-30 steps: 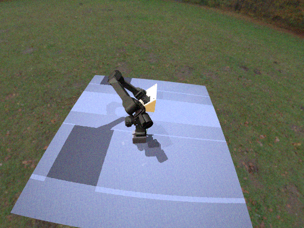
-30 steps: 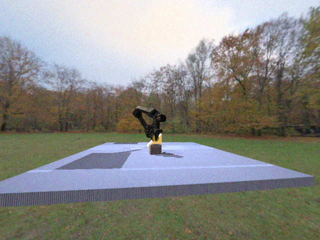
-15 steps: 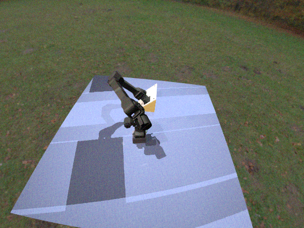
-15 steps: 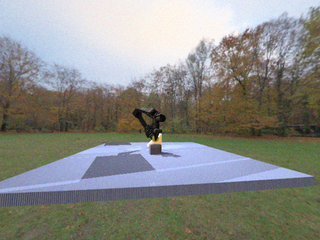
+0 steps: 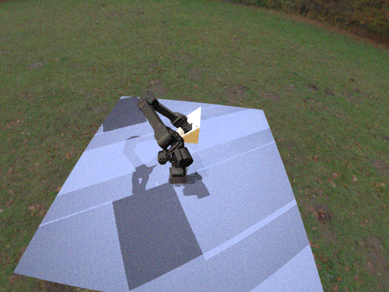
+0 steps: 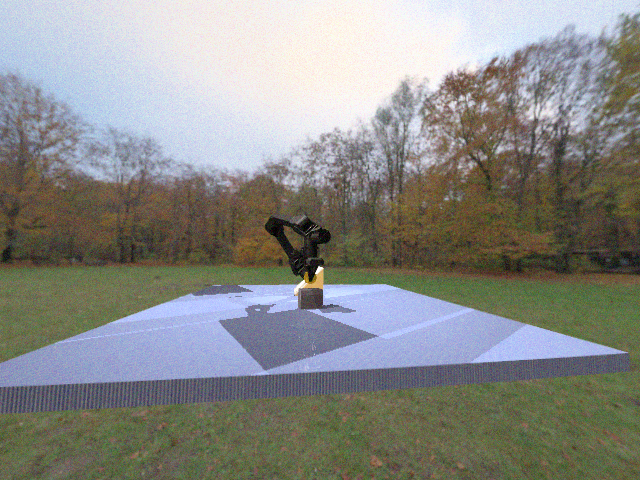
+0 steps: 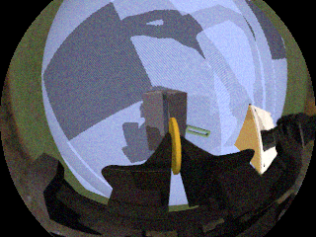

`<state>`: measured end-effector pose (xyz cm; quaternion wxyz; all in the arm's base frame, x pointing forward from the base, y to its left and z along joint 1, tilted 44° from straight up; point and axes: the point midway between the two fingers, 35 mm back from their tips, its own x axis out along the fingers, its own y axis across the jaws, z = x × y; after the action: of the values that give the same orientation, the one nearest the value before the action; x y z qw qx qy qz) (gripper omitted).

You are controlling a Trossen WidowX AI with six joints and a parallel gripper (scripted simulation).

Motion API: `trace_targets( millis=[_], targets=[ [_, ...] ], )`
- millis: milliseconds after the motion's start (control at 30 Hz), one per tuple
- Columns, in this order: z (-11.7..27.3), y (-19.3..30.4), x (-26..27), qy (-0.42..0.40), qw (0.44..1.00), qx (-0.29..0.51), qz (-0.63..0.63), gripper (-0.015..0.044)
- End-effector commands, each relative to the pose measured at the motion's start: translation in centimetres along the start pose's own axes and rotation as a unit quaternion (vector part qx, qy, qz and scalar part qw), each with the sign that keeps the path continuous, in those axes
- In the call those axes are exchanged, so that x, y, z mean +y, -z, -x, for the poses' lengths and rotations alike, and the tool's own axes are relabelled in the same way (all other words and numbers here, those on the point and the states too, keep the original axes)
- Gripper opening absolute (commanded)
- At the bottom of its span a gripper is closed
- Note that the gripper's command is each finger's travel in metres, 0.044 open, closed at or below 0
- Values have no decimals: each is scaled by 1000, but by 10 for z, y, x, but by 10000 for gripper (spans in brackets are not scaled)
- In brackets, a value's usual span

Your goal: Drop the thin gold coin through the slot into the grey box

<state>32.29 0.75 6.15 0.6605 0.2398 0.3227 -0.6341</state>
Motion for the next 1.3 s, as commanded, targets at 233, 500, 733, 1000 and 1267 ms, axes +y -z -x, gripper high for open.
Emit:
trace_targets(
  millis=[233, 500, 733, 1000, 1267],
  targets=[
    [0, 0, 4, -2, 1000, 0, 0, 4],
    [0, 0, 2, 0, 1000, 0, 0, 0],
    [-4, 0, 3, 0, 1000, 0, 1, 0],
    [-8, 0, 2, 0, 1000, 0, 4, 0],
    [-11, -1, 2, 0, 1000, 0, 3, 0]
  ],
)
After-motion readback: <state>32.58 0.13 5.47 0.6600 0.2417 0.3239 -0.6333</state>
